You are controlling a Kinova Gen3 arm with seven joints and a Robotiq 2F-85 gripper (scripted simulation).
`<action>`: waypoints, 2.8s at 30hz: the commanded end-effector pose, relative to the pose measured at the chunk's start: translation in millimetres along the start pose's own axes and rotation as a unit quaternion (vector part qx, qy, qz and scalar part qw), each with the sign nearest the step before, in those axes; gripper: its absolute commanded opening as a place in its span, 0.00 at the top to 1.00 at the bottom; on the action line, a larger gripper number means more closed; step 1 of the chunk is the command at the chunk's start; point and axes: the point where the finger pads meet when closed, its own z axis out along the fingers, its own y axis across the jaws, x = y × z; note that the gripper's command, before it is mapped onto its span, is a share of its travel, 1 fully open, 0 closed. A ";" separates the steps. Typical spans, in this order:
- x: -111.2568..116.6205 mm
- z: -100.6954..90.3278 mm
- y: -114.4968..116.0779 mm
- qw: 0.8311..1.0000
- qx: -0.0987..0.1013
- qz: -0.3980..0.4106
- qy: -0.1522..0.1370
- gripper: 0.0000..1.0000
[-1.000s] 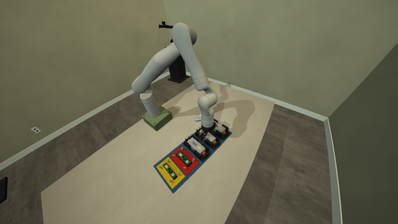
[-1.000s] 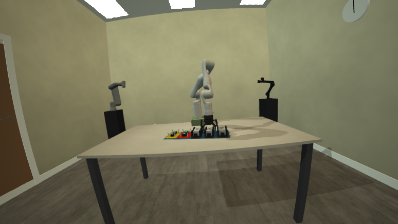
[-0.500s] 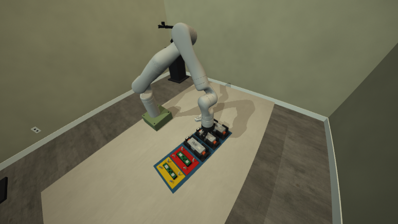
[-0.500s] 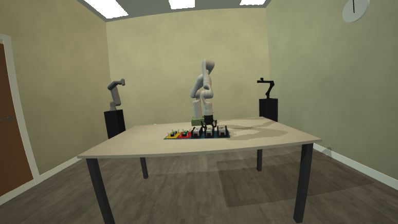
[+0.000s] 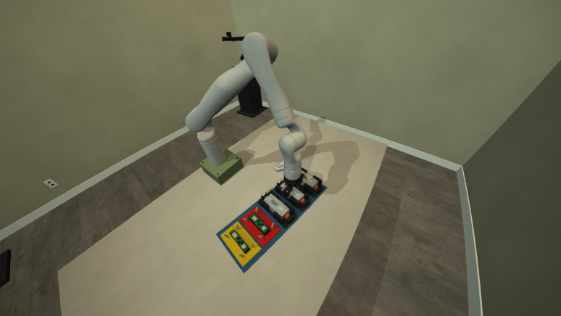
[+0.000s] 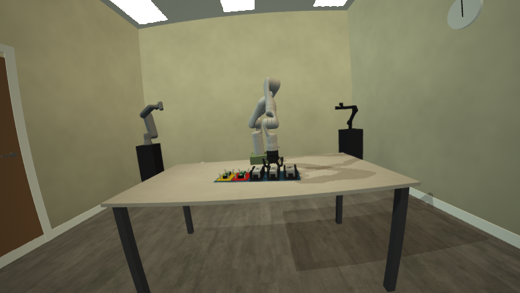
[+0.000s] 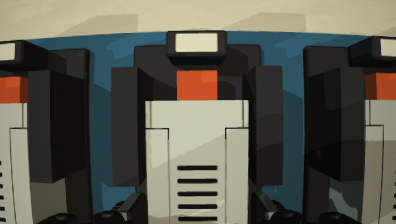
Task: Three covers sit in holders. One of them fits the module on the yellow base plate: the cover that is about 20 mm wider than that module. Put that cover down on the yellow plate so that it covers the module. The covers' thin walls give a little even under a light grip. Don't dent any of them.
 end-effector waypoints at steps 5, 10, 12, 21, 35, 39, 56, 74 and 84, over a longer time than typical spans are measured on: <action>-0.6 -0.7 0.3 1.000 0.000 0.000 -0.001 0.30; -0.6 -0.7 0.3 1.000 0.000 0.000 -0.001 1.00; -0.6 -0.7 0.3 1.000 0.000 0.000 -0.001 1.00; -0.6 -0.7 0.3 1.000 0.000 0.000 -0.001 1.00; -0.6 -0.7 0.3 1.000 0.000 0.000 -0.001 1.00; -0.6 -0.7 0.3 1.000 0.000 0.000 -0.001 1.00; -0.6 -0.7 0.3 1.000 0.000 0.000 -0.001 1.00; -0.6 -30.7 0.3 1.000 0.000 0.000 -0.001 1.00; -0.5 -57.7 0.2 1.000 0.000 0.000 -0.001 1.00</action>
